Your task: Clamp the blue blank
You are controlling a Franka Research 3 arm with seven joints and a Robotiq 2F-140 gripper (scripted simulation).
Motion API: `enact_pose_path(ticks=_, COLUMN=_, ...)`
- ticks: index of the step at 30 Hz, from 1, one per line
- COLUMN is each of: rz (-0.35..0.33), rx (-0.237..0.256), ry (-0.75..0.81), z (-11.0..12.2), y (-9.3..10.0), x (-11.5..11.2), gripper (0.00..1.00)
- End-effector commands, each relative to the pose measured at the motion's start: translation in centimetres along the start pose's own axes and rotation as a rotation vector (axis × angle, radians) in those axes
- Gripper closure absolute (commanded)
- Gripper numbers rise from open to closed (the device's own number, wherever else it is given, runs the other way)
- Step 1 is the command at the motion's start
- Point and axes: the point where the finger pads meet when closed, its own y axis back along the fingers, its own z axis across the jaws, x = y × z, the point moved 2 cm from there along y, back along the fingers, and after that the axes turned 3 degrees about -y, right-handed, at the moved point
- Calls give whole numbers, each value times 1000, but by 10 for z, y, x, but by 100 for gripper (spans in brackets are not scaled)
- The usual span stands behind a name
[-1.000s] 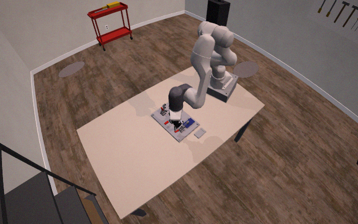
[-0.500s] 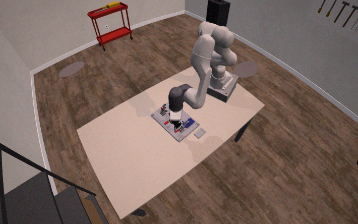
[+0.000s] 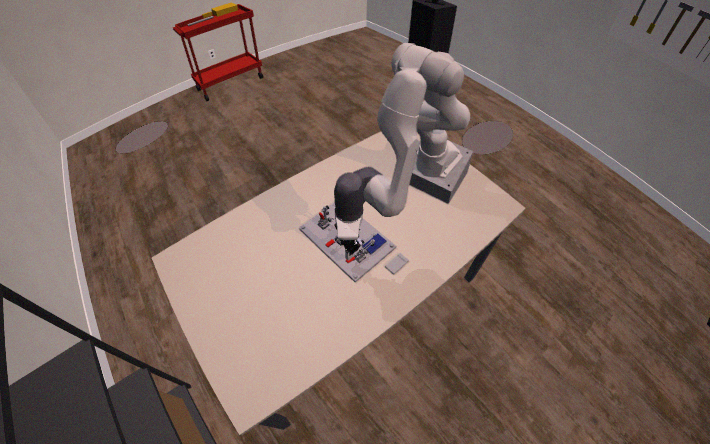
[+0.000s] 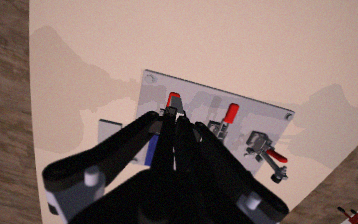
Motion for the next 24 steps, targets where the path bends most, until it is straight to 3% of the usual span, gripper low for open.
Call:
enact_pose_path(ticks=1, rz=3, rx=1, ry=6, z=-1, y=0, x=1, gripper=100)
enact_pose_path(ticks=24, rz=3, rx=1, ry=6, z=-1, y=-2, x=1, gripper=100)
